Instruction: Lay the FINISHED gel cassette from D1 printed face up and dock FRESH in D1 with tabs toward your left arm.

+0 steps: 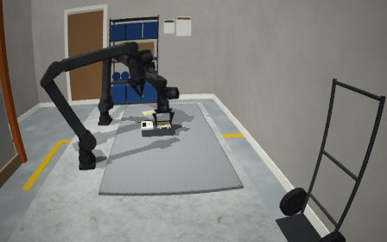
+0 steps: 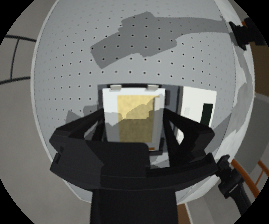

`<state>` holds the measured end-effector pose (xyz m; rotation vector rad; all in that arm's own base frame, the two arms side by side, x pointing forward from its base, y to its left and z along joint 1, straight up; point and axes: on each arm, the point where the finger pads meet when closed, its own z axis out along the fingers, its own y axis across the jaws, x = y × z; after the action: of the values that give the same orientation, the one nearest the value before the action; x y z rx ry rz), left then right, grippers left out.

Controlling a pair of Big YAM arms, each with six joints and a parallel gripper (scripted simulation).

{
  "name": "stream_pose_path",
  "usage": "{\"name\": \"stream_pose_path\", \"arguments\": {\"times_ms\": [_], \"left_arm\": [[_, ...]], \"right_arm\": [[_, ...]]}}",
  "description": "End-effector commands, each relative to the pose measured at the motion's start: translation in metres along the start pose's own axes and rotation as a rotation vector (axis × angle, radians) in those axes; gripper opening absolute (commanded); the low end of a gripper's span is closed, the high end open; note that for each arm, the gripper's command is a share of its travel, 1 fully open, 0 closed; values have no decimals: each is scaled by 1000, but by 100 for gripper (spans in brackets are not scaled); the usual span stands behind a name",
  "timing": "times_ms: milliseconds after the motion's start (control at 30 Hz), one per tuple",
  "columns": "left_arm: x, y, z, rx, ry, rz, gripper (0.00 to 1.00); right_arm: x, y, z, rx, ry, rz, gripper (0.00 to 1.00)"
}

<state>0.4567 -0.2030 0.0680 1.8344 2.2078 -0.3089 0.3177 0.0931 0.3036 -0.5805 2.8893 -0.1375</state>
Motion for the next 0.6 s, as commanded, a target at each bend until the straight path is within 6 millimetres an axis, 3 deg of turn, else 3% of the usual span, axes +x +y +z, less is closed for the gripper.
{"name": "stream_pose_path", "arguments": {"times_ms": [0, 333, 400, 567], "left_arm": [[-1, 2, -3, -8, 3, 0, 0], [-1, 2, -3, -8, 3, 0, 0], [-1, 2, -3, -8, 3, 0, 0], [-1, 2, -3, -8, 3, 0, 0]], "right_arm": [[-7, -20, -19, -11, 2, 133, 0], [11, -67, -16, -86, 112, 439, 0], [11, -67, -16, -86, 112, 439, 0], [20, -90, -14, -117, 156, 562, 0]]}}
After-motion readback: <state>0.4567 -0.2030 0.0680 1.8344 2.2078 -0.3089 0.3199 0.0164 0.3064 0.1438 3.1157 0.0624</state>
